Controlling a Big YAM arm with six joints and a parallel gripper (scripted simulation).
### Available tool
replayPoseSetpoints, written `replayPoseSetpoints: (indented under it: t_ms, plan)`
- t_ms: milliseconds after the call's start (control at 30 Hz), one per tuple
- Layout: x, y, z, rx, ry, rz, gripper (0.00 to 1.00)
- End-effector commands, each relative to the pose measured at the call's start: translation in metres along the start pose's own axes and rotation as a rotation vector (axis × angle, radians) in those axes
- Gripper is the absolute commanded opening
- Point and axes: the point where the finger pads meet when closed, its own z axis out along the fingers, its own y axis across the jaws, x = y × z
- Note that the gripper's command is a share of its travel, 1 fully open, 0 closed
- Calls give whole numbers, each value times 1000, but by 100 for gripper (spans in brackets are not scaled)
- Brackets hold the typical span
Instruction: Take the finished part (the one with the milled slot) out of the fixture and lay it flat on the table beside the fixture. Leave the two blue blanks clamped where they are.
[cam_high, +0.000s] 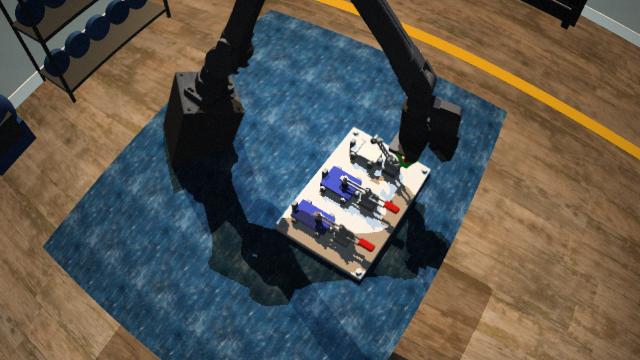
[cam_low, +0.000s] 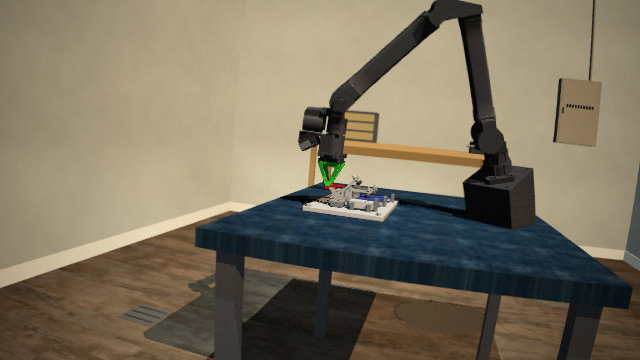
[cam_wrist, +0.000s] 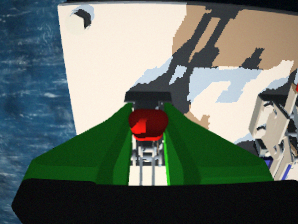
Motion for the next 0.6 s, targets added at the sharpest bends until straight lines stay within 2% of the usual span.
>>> replayPoseSetpoints:
  t_ms: [0, 567]
  plan:
    - [47, 9, -17, -8, 99, -7, 0]
    - [49, 9, -17, -8, 104, -6, 0]
